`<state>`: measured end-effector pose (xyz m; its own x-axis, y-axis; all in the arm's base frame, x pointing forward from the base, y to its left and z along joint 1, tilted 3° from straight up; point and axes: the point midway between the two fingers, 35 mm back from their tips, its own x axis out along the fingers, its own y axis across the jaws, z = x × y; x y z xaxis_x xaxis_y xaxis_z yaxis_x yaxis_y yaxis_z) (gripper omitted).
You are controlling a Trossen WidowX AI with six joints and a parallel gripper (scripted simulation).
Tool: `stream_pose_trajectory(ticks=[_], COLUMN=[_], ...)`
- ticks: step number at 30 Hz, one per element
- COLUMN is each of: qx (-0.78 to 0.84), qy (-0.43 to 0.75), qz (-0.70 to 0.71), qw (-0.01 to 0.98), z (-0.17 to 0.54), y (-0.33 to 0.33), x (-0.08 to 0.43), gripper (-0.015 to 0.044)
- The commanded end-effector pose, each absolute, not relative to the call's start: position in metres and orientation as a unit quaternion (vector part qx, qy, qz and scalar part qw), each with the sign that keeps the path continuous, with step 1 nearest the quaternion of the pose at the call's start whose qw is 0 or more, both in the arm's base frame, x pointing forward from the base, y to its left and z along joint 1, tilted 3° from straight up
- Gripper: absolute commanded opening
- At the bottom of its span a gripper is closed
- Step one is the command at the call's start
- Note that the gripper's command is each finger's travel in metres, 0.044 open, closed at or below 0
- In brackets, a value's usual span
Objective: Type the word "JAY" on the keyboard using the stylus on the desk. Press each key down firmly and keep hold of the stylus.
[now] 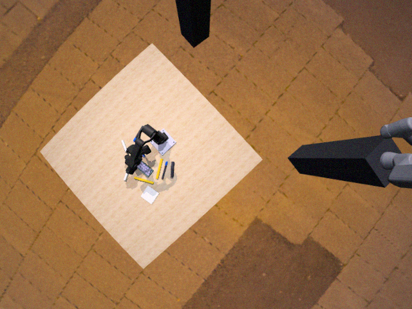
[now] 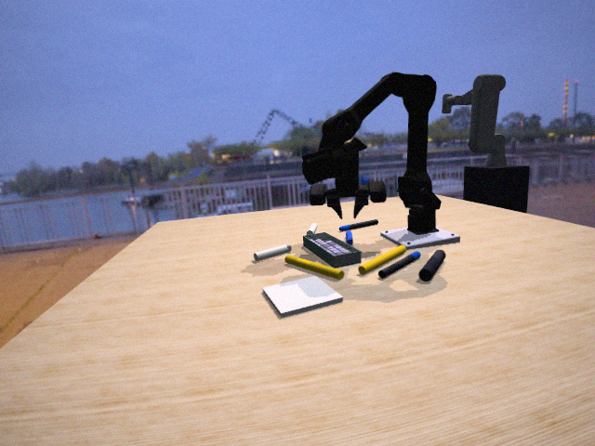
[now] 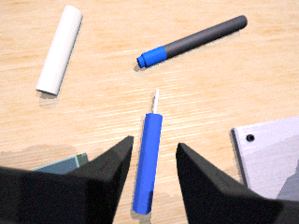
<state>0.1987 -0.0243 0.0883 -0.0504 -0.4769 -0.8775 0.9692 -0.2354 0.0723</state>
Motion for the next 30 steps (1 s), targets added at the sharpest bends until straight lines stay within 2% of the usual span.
stream_pose_trajectory(ticks=[1, 30], qx=[0.418, 0.418], qy=[0.291, 0.291], qz=[-0.666, -0.666], qw=[0.544, 0.544], z=[0.084, 0.068], y=[-0.025, -0.026], x=[0.198, 0.199], gripper=[0.015, 0.015])
